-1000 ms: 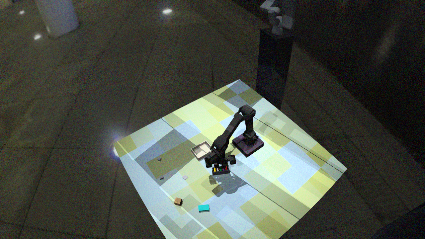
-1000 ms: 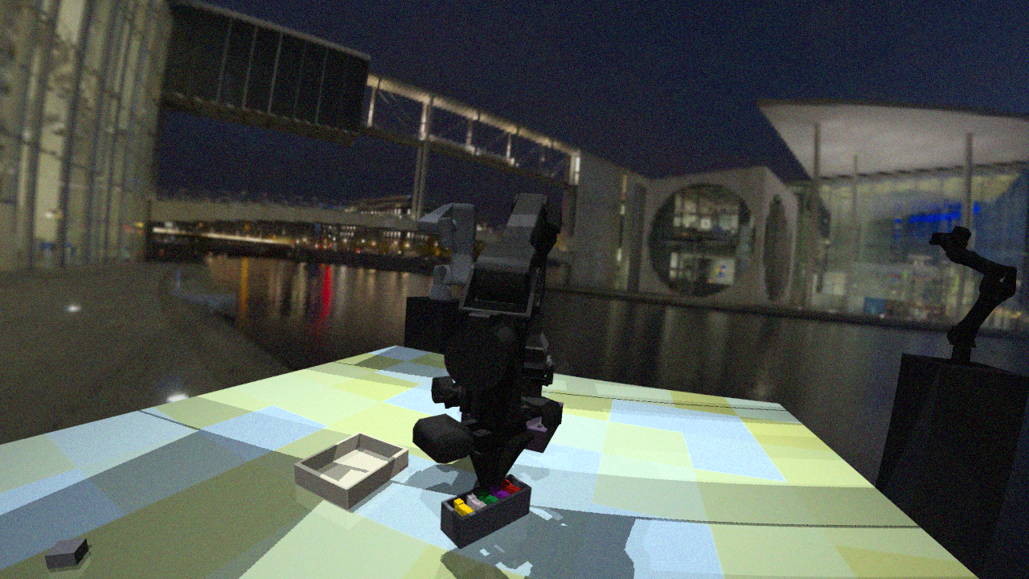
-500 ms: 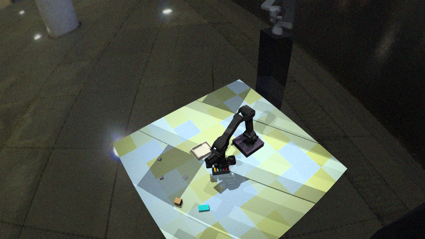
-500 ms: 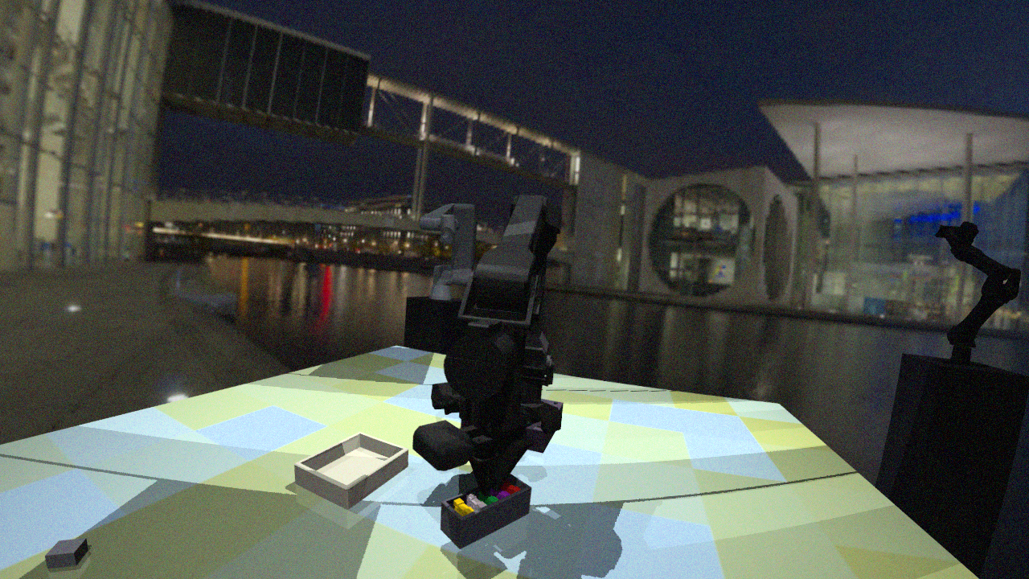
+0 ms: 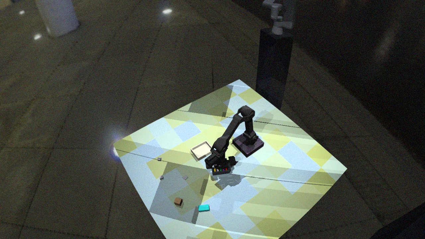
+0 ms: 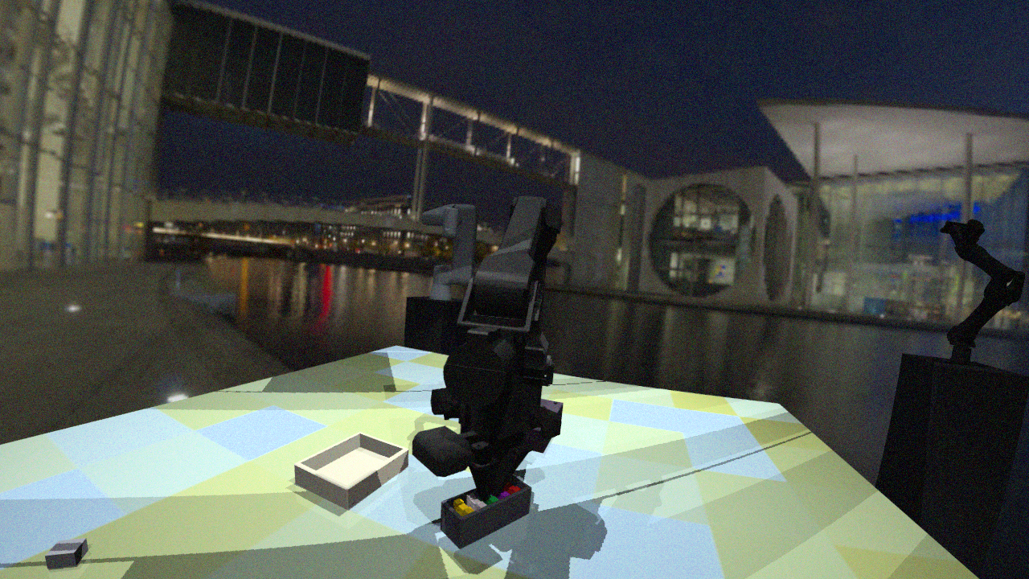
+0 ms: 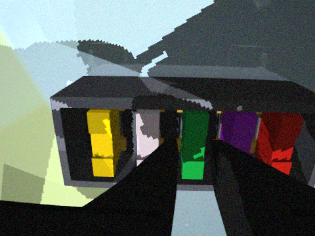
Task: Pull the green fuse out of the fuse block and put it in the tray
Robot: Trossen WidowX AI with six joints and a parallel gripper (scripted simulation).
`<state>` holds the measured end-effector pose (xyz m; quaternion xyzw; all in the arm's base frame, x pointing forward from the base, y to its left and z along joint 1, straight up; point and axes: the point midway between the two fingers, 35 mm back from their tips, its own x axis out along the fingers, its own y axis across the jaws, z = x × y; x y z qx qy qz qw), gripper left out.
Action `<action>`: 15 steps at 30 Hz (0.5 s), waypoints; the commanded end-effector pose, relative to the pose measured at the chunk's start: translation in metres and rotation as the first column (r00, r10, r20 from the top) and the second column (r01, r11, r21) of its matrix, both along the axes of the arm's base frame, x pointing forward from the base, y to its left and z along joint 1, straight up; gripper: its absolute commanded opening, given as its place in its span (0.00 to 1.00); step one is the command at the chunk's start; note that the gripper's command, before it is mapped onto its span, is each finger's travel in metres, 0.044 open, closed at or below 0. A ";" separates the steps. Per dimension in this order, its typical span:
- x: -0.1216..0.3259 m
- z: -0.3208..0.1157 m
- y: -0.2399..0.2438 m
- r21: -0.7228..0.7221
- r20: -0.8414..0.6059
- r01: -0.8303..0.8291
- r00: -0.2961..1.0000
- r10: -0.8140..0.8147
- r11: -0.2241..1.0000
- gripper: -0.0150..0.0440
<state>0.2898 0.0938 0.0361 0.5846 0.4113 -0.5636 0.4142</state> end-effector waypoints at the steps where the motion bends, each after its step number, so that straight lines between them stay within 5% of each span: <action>1: -0.001 -0.004 -0.001 -0.007 -0.003 0.002 1.000 -0.002 1.000 0.37; 15: -0.001 -0.003 0.000 -0.001 -0.005 0.000 1.000 0.000 1.000 0.26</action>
